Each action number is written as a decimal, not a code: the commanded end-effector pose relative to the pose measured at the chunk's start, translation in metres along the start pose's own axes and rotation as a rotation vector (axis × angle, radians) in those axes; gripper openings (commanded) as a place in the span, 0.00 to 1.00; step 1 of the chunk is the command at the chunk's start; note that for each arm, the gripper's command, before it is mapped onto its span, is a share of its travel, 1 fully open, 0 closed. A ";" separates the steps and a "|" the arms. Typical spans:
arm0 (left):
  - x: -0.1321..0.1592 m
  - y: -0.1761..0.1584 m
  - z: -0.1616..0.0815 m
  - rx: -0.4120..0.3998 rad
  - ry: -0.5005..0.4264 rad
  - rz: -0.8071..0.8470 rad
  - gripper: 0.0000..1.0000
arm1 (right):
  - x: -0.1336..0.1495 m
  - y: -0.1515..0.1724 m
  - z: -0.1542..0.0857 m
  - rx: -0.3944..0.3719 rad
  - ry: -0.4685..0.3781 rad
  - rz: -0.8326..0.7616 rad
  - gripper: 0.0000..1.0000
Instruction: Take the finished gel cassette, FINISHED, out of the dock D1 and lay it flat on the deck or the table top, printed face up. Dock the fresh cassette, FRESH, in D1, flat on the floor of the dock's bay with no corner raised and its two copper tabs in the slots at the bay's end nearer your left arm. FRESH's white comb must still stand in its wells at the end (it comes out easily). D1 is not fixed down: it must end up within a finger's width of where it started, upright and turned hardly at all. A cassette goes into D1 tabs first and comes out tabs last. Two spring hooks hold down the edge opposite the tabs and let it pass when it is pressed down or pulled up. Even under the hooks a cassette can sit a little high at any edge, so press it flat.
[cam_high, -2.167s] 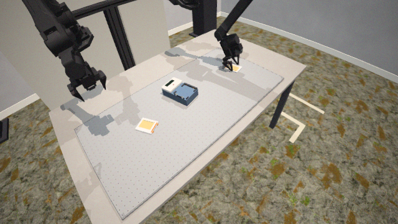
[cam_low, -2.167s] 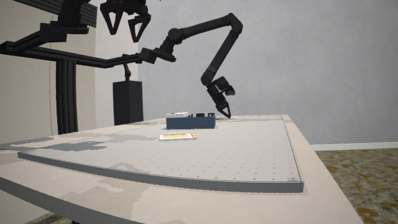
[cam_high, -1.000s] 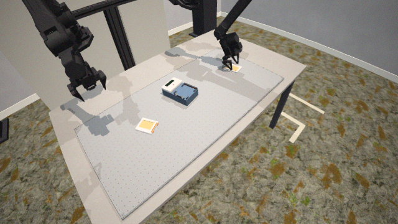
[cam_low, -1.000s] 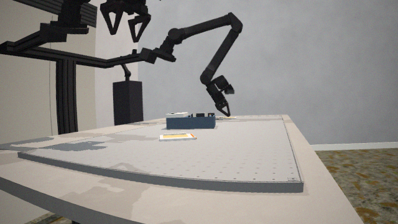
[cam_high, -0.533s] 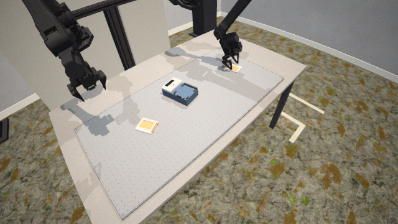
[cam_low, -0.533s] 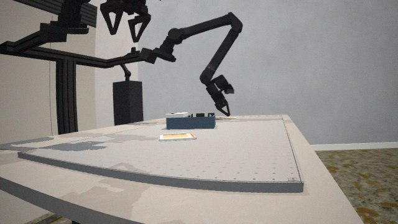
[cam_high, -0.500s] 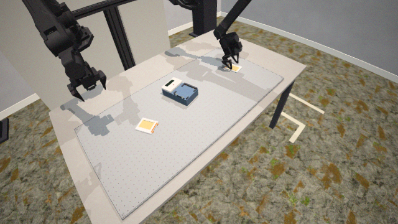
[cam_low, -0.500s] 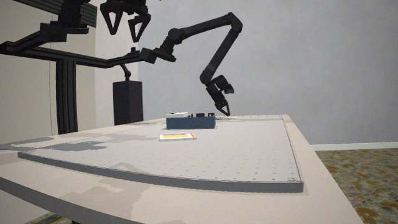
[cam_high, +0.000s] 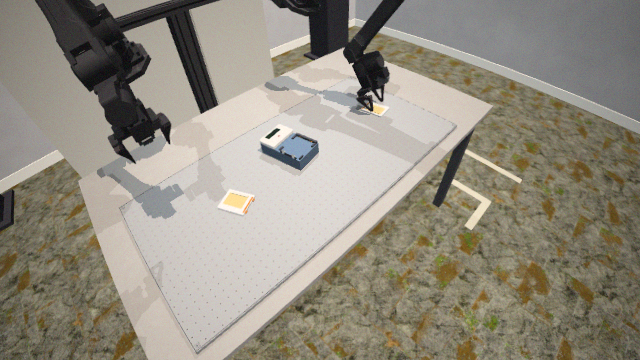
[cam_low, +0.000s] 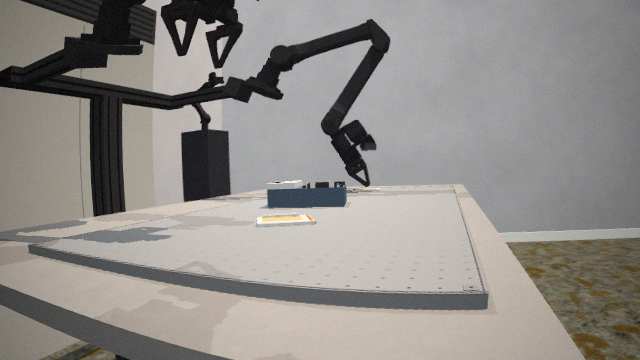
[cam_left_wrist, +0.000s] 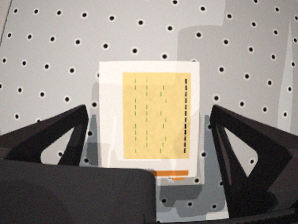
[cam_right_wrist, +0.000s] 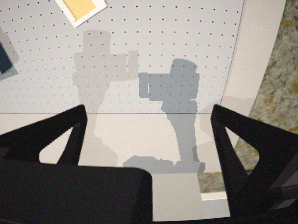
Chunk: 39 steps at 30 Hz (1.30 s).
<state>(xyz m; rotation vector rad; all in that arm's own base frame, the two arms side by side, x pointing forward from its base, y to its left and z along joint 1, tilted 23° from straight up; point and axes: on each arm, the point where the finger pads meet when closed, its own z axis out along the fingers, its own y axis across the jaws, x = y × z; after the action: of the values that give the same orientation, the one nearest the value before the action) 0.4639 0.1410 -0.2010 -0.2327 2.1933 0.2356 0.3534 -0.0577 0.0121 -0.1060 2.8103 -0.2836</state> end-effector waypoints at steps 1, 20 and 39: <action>-0.002 -0.001 -0.015 0.000 -0.006 -0.001 0.98 | -0.018 -0.005 -0.011 0.004 -0.035 -0.004 1.00; -0.002 -0.001 -0.022 0.000 -0.005 -0.001 0.98 | -0.018 -0.005 -0.011 0.004 -0.035 -0.004 1.00; -0.002 -0.001 -0.040 0.000 -0.006 -0.001 0.98 | -0.018 -0.005 -0.011 0.004 -0.035 -0.004 1.00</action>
<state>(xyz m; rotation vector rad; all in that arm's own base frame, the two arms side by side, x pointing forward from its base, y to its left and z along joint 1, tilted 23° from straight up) 0.4461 0.1359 -0.1870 -0.2331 2.1915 0.2369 0.3534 -0.0577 0.0121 -0.1060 2.8103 -0.2836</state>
